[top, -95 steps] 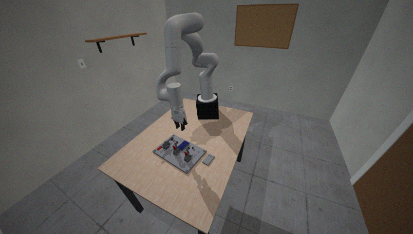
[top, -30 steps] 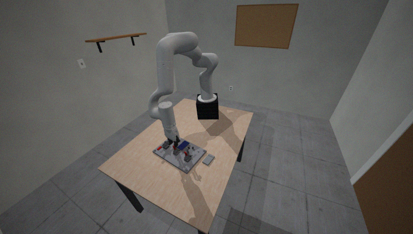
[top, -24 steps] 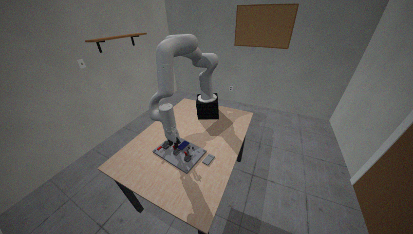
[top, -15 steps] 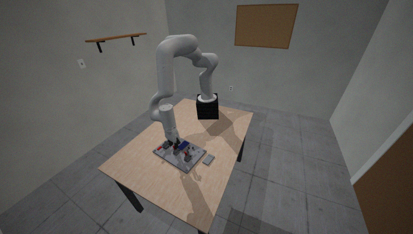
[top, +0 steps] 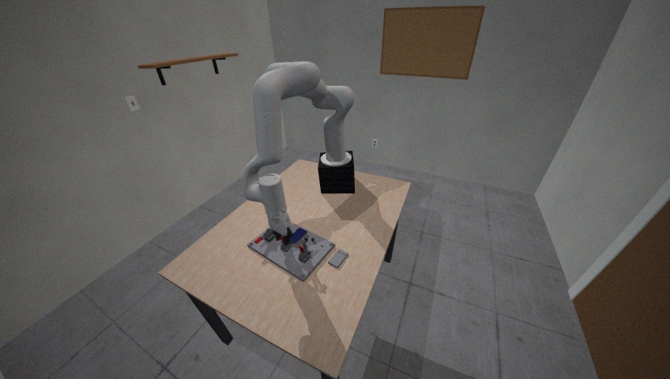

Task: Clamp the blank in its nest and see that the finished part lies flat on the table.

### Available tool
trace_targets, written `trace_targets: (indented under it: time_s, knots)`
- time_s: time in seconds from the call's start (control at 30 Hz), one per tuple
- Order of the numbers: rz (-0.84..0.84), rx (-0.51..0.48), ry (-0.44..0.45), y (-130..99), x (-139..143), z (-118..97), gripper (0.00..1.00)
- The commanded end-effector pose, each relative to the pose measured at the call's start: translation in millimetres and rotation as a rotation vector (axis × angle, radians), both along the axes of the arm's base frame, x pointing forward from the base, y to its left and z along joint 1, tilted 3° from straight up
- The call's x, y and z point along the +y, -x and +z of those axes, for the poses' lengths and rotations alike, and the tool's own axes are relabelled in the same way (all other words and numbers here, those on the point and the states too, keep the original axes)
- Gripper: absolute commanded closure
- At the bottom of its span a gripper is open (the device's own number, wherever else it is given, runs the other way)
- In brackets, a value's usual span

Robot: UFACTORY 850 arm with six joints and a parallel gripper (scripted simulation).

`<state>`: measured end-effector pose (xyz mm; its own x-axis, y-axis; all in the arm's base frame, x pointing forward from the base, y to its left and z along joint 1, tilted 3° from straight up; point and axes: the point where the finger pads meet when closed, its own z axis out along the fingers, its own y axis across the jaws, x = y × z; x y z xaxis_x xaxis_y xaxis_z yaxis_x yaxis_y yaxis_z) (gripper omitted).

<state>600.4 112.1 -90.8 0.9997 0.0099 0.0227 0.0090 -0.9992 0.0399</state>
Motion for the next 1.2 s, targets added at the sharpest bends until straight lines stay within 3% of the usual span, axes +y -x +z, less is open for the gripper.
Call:
trace_targets:
  time_s: [0.0,0.2,0.23,1.17]
  knots:
    - [0.000,-0.003,-0.001,-1.6,0.2,-2.7,0.53]
    - [0.000,-0.003,-0.001,-1.6,0.2,-2.7,0.53]
    - [0.000,-0.003,-0.001,-1.6,0.2,-2.7,1.00]
    - [0.000,-0.003,-0.001,-1.6,0.2,-2.7,1.00]
